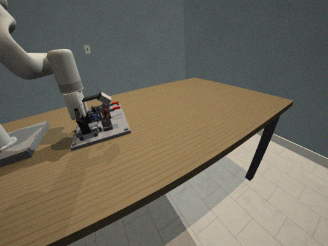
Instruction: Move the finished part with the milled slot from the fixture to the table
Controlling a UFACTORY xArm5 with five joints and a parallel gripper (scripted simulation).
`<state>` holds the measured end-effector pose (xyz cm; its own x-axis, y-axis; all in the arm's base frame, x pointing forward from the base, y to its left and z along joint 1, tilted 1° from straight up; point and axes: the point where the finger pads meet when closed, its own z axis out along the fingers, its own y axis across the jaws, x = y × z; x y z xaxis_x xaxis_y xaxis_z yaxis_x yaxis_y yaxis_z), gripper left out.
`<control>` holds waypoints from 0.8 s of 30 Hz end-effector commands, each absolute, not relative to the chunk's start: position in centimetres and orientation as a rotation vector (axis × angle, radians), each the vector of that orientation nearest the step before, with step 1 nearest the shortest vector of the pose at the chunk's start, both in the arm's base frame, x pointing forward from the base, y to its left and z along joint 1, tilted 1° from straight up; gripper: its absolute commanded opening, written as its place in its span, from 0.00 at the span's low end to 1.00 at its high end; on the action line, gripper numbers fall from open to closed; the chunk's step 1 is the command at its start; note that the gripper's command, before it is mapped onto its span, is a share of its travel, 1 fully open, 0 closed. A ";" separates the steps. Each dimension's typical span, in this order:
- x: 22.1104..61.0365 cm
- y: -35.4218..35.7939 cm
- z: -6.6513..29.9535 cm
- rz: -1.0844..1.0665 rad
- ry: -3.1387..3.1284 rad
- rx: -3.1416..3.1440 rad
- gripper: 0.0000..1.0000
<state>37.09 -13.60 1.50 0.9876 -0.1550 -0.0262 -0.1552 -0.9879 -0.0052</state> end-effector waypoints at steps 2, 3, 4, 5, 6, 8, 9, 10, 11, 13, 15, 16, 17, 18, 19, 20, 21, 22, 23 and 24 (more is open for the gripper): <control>37.2 -13.7 2.1 0.034 0.244 -3.126 0.00; 37.3 -13.7 2.2 0.034 0.244 -3.126 0.00; 37.3 -13.7 2.3 0.034 0.244 -3.126 0.00; 37.3 -13.7 2.4 0.034 0.244 -3.126 0.00; 37.3 -13.7 2.6 0.034 0.244 -3.126 0.00; 37.3 -13.7 2.8 0.034 0.244 -3.126 0.00; 37.3 -13.7 2.9 0.034 0.244 -3.126 0.00; 37.3 -13.7 3.0 0.034 0.244 -3.126 0.00; 37.3 -13.7 3.1 0.034 0.244 -3.126 0.00; 37.3 -13.7 3.2 0.034 0.244 -3.126 0.00; 37.3 -13.7 3.3 0.034 0.244 -3.126 0.00; 37.3 -13.7 3.3 0.034 0.244 -3.126 0.00; 37.3 -13.7 3.4 0.034 0.244 -3.126 0.00; 37.3 -13.7 3.5 0.034 0.244 -3.126 0.00; 37.3 -13.7 3.6 0.034 0.244 -3.126 0.00; 37.3 -13.7 3.6 0.034 0.244 -3.126 0.00; 37.3 -13.7 3.7 0.034 0.244 -3.126 0.00; 37.3 -13.7 3.7 0.034 0.244 -3.126 0.00; 37.3 -13.7 3.8 0.034 0.244 -3.126 0.00; 37.3 -13.7 3.8 0.034 0.244 -3.126 0.00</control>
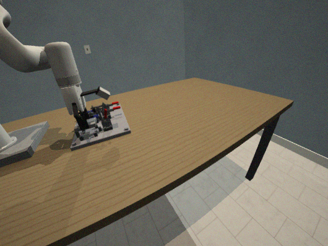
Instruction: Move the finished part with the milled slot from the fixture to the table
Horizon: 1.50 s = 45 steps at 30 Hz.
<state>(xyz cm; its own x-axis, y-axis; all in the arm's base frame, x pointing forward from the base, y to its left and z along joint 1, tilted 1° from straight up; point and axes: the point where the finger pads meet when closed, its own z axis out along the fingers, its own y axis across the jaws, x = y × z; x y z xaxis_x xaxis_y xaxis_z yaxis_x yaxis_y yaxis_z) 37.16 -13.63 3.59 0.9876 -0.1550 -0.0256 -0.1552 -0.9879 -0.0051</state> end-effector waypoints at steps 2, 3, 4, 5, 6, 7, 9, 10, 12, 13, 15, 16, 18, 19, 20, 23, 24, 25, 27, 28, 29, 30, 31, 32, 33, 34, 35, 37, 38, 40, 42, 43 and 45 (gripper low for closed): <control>37.3 -13.7 3.9 0.034 0.244 -3.126 0.00; 37.3 -13.7 3.9 0.034 0.244 -3.126 0.00; 37.3 -13.7 4.0 0.034 0.244 -3.126 0.00; 37.3 -13.7 4.0 0.034 0.244 -3.126 0.00; 37.3 -13.7 4.0 0.034 0.244 -3.126 0.00; 37.3 -13.7 4.0 0.034 0.244 -3.126 0.00; 37.3 -13.7 4.0 0.034 0.244 -3.126 0.00; 37.3 -13.7 4.0 0.034 0.244 -3.126 0.00; 37.3 -13.7 4.0 0.034 0.244 -3.126 0.00; 37.3 -13.7 4.0 0.034 0.244 -3.126 0.00; 37.3 -13.7 4.0 0.034 0.244 -3.126 0.00; 37.3 -13.7 4.0 0.034 0.244 -3.126 0.00; 37.3 -13.7 4.1 0.034 0.244 -3.126 0.00; 37.2 -13.7 4.2 0.034 0.244 -3.126 0.00; 37.2 -13.7 4.3 0.034 0.244 -3.126 0.00; 37.2 -13.7 4.5 0.034 0.244 -3.126 0.00; 37.2 -13.7 4.5 0.034 0.244 -3.126 0.00; 37.1 -13.7 4.7 0.034 0.244 -3.126 0.00; 37.1 -13.6 5.1 0.034 0.244 -3.126 0.00; 37.0 -13.6 5.3 0.034 0.244 -3.126 0.00; 37.0 -13.6 5.5 0.034 0.244 -3.126 0.00; 36.9 -13.6 5.7 0.034 0.244 -3.126 0.00; 36.9 -13.6 5.9 0.034 0.244 -3.126 0.00; 36.8 -13.6 6.1 0.034 0.244 -3.126 0.00; 36.8 -13.6 6.3 0.034 0.244 -3.126 0.00; 36.8 -13.6 6.5 0.034 0.244 -3.126 0.00; 36.7 -13.6 6.7 0.034 0.244 -3.126 0.00; 36.7 -13.6 7.0 0.034 0.244 -3.126 0.00; 36.6 -13.6 7.1 0.034 0.244 -3.126 0.00; 36.6 -13.6 7.2 0.034 0.244 -3.126 0.00; 36.6 -13.6 7.3 0.034 0.244 -3.126 0.00; 36.6 -13.6 7.4 0.034 0.244 -3.126 0.00; 36.6 -13.6 7.4 0.034 0.244 -3.126 0.00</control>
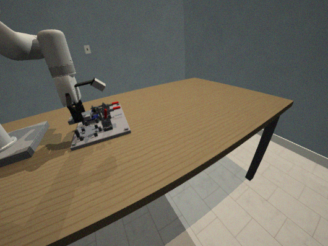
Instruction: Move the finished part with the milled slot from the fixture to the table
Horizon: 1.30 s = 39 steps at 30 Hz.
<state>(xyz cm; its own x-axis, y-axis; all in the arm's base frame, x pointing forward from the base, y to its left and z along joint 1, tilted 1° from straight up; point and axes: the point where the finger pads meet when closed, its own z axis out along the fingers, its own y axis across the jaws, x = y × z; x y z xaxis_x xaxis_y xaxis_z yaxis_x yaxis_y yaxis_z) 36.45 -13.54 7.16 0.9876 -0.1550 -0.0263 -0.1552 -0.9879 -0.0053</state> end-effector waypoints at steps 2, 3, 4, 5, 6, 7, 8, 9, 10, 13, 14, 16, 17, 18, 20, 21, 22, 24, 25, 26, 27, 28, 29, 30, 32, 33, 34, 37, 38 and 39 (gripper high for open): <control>36.6 -13.6 7.4 0.034 0.244 -3.126 0.00; 36.6 -13.6 7.4 0.034 0.244 -3.126 0.00; 36.6 -13.6 7.4 0.034 0.244 -3.126 0.00; 36.6 -13.6 7.4 0.034 0.244 -3.126 0.00; 36.6 -13.6 7.4 0.034 0.244 -3.126 0.00; 36.6 -13.6 7.4 0.034 0.244 -3.126 0.00; 36.6 -13.6 7.4 0.034 0.244 -3.126 0.00; 36.6 -13.6 7.4 0.034 0.244 -3.126 0.00; 36.6 -13.6 7.4 0.034 0.244 -3.126 0.00; 36.6 -13.6 7.4 0.034 0.244 -3.126 0.00; 36.6 -13.6 7.4 0.034 0.244 -3.126 0.00; 36.6 -13.6 7.4 0.034 0.244 -3.126 0.00; 36.6 -13.6 7.4 0.034 0.244 -3.126 0.00; 36.6 -13.6 7.4 0.034 0.244 -3.126 0.00; 36.6 -13.6 7.4 0.034 0.244 -3.126 0.00; 36.6 -13.6 7.4 0.034 0.244 -3.126 0.00; 36.6 -13.6 7.4 0.034 0.244 -3.126 0.00; 36.6 -13.6 7.4 0.034 0.244 -3.126 0.00; 36.6 -13.6 7.4 0.034 0.244 -3.126 0.00; 36.6 -13.6 7.4 0.034 0.244 -3.126 0.00; 36.6 -13.6 7.4 0.034 0.244 -3.126 0.00; 36.6 -13.6 7.4 0.034 0.244 -3.126 0.00; 36.6 -13.6 7.4 0.034 0.244 -3.126 0.00; 36.6 -13.6 7.4 0.034 0.244 -3.126 0.00; 36.6 -13.6 7.4 0.034 0.244 -3.126 0.00; 36.6 -13.7 7.4 0.034 0.244 -3.126 0.00; 36.6 -13.7 7.4 0.034 0.244 -3.126 0.00; 36.5 -13.8 7.4 0.034 0.244 -3.126 0.00; 36.5 -13.9 7.4 0.034 0.244 -3.126 0.00; 36.5 -13.9 7.4 0.034 0.244 -3.126 0.00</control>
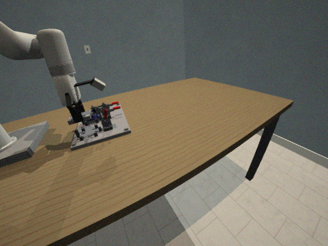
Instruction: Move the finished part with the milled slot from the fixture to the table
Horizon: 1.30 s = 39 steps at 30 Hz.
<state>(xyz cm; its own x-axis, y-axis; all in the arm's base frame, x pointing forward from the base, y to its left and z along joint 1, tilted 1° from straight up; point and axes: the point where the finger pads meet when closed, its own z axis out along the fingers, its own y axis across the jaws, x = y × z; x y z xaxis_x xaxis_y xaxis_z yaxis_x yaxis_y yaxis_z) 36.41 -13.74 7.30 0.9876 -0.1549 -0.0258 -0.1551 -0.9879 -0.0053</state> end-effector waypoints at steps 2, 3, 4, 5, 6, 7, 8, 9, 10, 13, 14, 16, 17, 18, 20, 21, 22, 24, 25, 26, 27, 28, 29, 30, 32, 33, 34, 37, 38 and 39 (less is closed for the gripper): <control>36.5 -14.1 7.4 0.034 0.244 -3.125 0.00; 36.5 -14.2 7.4 0.034 0.244 -3.125 0.00; 36.5 -14.2 7.4 0.034 0.244 -3.125 0.00; 36.5 -14.3 7.4 0.034 0.244 -3.125 0.00; 36.4 -14.5 7.4 0.034 0.244 -3.125 0.00; 36.4 -14.5 7.4 0.034 0.244 -3.125 0.00; 36.4 -14.5 7.4 0.034 0.244 -3.125 0.00; 36.4 -14.6 7.4 0.034 0.244 -3.125 0.00; 36.4 -14.7 7.4 0.034 0.244 -3.125 0.00; 36.3 -15.1 7.4 0.034 0.244 -3.125 0.00; 36.3 -15.3 7.4 0.034 0.244 -3.125 0.00; 36.3 -15.6 7.4 0.034 0.244 -3.125 0.00; 36.2 -15.8 7.4 0.033 0.244 -3.125 0.00; 36.2 -16.0 7.4 0.033 0.244 -3.124 0.00; 36.1 -16.4 7.4 0.033 0.244 -3.124 0.00; 36.1 -16.6 7.4 0.033 0.244 -3.124 0.00; 36.1 -16.8 7.4 0.033 0.244 -3.124 0.00; 36.0 -17.0 7.4 0.033 0.244 -3.124 0.00; 36.0 -17.0 7.4 0.033 0.244 -3.124 0.00; 36.0 -17.3 7.4 0.033 0.244 -3.124 0.00; 36.0 -17.5 7.4 0.033 0.244 -3.124 0.00; 35.9 -17.7 7.4 0.033 0.244 -3.124 0.00; 35.9 -18.0 7.4 0.033 0.244 -3.123 0.00; 35.8 -18.2 7.4 0.033 0.244 -3.123 0.00; 35.8 -18.7 7.4 0.033 0.244 -3.123 0.00; 35.7 -18.9 7.4 0.033 0.244 -3.123 0.00; 35.7 -19.2 7.4 0.032 0.244 -3.123 0.00; 35.6 -20.0 7.4 0.032 0.244 -3.122 0.00; 35.5 -20.2 7.4 0.032 0.244 -3.122 0.00; 35.5 -20.5 7.4 0.032 0.244 -3.122 0.00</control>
